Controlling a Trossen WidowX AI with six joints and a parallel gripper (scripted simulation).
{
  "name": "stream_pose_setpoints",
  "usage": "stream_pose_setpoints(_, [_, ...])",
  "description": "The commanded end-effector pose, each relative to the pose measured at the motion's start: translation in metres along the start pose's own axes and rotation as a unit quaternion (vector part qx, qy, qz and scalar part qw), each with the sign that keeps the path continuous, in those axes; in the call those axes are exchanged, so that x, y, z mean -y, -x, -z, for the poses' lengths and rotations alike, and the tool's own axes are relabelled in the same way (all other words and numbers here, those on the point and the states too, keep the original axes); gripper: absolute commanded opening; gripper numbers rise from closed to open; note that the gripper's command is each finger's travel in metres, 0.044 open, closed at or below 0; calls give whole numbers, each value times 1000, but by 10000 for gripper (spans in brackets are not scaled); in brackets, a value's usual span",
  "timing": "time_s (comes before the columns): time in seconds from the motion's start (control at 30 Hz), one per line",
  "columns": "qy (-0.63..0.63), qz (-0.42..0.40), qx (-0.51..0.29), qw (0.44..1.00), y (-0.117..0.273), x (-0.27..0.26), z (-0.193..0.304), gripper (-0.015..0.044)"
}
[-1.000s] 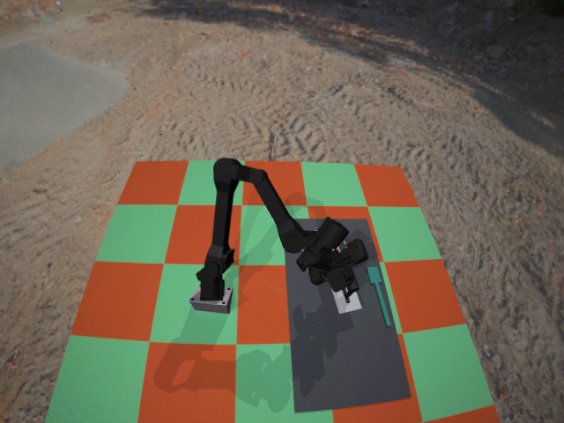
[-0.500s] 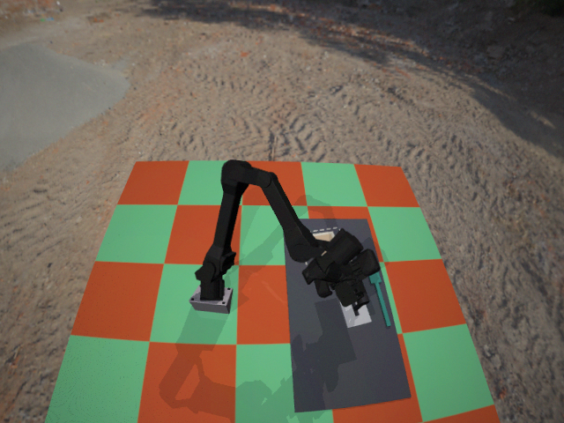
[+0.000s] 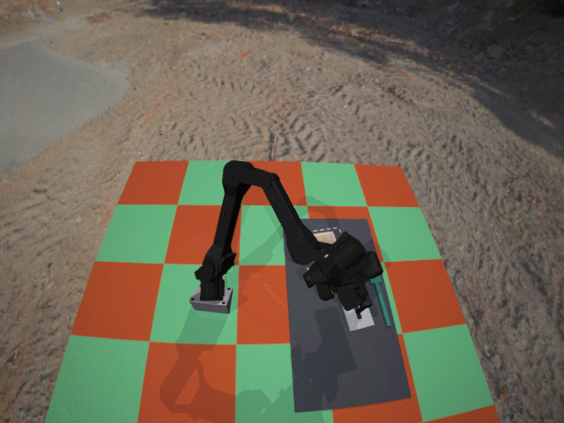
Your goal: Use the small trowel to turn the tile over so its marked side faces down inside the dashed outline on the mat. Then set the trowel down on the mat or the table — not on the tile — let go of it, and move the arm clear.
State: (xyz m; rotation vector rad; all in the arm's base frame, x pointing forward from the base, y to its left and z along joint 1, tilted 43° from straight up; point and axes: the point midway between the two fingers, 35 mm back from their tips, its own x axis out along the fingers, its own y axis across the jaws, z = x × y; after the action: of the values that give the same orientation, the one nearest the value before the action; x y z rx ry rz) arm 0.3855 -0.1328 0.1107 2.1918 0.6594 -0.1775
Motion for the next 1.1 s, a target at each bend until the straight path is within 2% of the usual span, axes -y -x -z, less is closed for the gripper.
stream_pose_setpoints(0.0, [6,-4,0,1000,2,-4,-1,0])
stream_pose_setpoints(1.07, [1,-1,0,1000,0,-1,0,0])
